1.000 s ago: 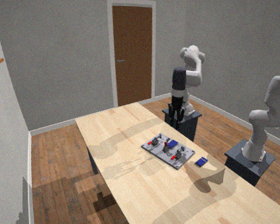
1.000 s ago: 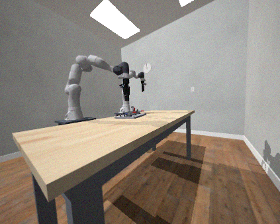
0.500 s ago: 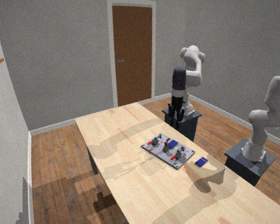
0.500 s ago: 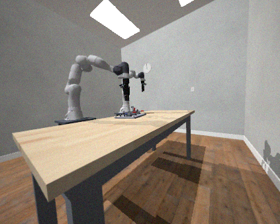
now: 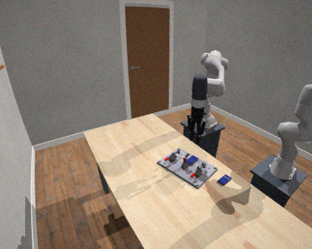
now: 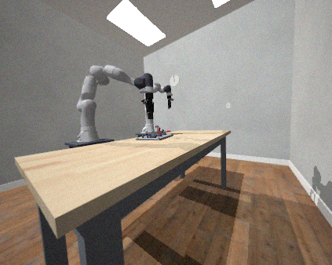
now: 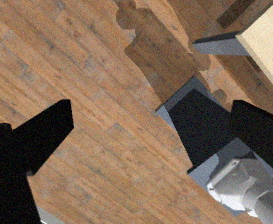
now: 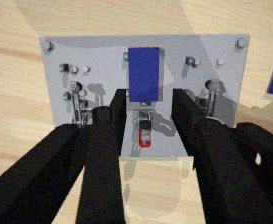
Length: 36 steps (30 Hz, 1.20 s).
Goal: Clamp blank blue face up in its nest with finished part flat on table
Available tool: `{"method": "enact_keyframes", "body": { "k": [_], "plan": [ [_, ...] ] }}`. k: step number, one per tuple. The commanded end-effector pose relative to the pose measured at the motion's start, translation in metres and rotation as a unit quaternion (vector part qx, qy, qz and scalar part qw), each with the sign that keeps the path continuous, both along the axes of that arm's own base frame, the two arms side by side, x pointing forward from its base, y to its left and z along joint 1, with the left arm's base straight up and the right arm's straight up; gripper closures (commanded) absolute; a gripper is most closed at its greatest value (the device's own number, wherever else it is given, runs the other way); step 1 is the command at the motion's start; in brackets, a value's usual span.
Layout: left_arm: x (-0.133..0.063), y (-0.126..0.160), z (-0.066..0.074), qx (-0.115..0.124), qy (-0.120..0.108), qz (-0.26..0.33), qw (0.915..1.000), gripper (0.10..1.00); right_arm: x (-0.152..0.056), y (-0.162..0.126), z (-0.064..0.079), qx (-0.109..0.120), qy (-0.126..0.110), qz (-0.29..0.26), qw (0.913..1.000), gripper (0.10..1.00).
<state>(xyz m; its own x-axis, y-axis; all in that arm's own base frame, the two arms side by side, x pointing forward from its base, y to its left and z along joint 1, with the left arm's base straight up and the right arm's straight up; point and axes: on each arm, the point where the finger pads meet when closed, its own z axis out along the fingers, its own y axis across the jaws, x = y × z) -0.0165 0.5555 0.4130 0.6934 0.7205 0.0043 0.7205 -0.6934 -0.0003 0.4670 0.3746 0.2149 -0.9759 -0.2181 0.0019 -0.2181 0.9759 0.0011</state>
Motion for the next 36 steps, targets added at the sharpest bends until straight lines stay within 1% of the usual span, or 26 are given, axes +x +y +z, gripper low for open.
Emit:
{"method": "enact_keyframes", "body": {
  "k": [1,5,8,11,17,19,22,24,27,36],
  "plan": [
    [0.000,0.000,0.000,0.000,0.000,0.000,1.0000,0.098,0.001,-0.001,0.000,0.000,-0.001,0.002,1.0000,0.747],
    [0.000,0.000,0.000,0.000,0.000,0.000,1.0000,0.098,0.001,-0.001,-0.001,0.000,-0.001,0.002,1.0000,0.747],
    [0.000,0.000,0.000,0.000,0.000,0.000,1.0000,0.098,0.001,-0.001,-0.006,0.000,-0.001,0.002,1.0000,0.747],
    [0.000,0.000,0.000,0.000,0.000,0.000,1.0000,0.098,0.001,-0.001,-0.016,0.000,-0.001,0.002,1.0000,0.747],
    [0.000,0.000,0.000,0.000,0.000,0.000,1.0000,0.098,0.001,-0.001,-0.043,0.000,-0.001,0.002,1.0000,0.747],
    [0.000,0.000,0.000,0.000,0.000,0.000,1.0000,0.098,0.001,-0.001,-0.043,0.000,-0.001,0.002,1.0000,0.747],
    [0.000,0.000,0.000,0.000,0.000,0.000,1.0000,0.098,0.001,-0.001,-0.054,0.000,-0.001,0.002,1.0000,0.747],
    [0.000,0.000,0.000,0.000,0.000,0.000,1.0000,0.098,0.001,-0.001,-0.058,0.000,-0.001,0.002,1.0000,0.747],
    [0.000,0.000,0.000,0.000,0.000,0.000,1.0000,0.098,0.001,-0.001,-0.060,0.000,-0.001,0.002,1.0000,0.747],
    [0.000,0.000,0.000,0.000,0.000,0.000,1.0000,0.098,0.004,0.000,-0.060,0.000,-0.001,0.002,1.0000,0.747]
  ]
}}
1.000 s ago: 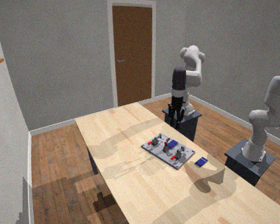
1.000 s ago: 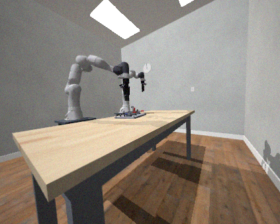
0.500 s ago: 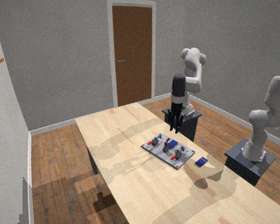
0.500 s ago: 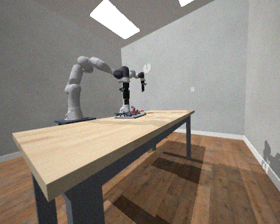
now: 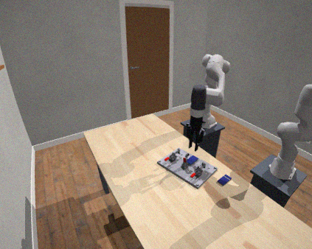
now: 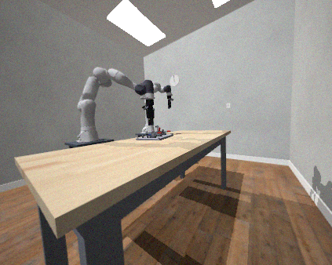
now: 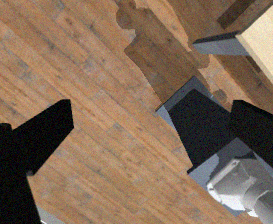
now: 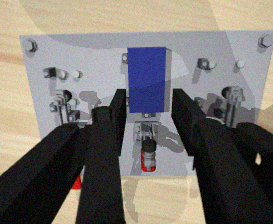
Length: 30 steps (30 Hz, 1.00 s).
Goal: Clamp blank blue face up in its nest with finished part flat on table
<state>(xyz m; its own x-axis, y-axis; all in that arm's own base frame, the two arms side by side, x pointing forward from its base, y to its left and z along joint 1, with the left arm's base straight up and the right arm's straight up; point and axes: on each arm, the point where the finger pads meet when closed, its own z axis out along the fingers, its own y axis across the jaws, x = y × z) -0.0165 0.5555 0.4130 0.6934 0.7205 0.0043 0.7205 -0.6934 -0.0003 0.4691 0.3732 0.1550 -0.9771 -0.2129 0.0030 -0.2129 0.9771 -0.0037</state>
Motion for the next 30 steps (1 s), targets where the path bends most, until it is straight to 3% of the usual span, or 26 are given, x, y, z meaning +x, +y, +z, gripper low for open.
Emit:
{"method": "enact_keyframes", "body": {
  "k": [1,15,30],
  "plan": [
    [0.000,0.000,0.000,0.000,0.000,0.000,1.0000,0.098,0.004,0.002,0.000,0.002,-0.001,0.005,1.0000,0.747],
    [0.000,0.000,0.000,0.000,0.000,0.000,1.0000,0.098,0.060,0.015,0.000,0.002,-0.001,0.005,1.0000,0.747],
    [0.000,0.000,0.000,0.000,0.000,0.000,1.0000,0.098,0.088,0.021,0.000,0.002,-0.001,0.005,1.0000,0.747]
  ]
}}
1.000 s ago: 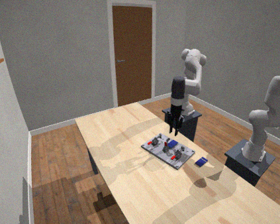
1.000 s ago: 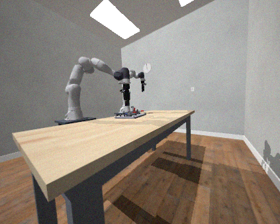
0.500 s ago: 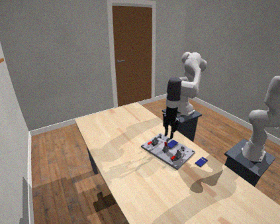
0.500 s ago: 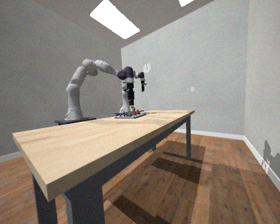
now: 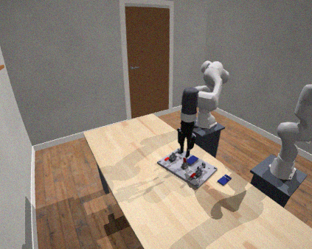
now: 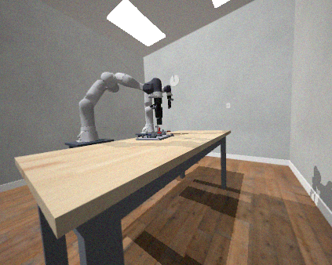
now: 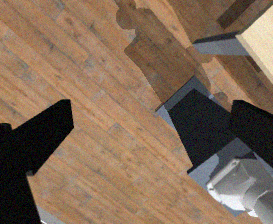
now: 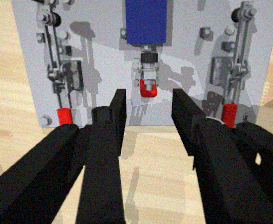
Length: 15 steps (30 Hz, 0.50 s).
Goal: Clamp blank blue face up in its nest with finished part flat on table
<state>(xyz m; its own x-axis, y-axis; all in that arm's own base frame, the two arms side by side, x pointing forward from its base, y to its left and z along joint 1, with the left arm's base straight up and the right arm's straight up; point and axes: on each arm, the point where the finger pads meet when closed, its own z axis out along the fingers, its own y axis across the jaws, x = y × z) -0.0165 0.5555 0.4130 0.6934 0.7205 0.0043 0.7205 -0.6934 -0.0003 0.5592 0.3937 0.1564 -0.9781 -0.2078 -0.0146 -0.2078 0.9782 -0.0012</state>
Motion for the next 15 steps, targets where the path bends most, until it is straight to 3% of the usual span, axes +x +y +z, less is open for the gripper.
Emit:
{"method": "enact_keyframes", "body": {
  "k": [1,15],
  "plan": [
    [0.0000,0.0000,0.0000,0.000,0.000,0.000,1.0000,0.098,-0.0022,0.0006,-0.0014,-0.001,0.007,0.008,0.9999,0.747],
    [0.0000,0.0000,0.0000,0.000,0.000,0.000,1.0000,0.098,-0.0022,0.0006,-0.0048,-0.001,0.007,0.008,0.9999,0.747]
  ]
}}
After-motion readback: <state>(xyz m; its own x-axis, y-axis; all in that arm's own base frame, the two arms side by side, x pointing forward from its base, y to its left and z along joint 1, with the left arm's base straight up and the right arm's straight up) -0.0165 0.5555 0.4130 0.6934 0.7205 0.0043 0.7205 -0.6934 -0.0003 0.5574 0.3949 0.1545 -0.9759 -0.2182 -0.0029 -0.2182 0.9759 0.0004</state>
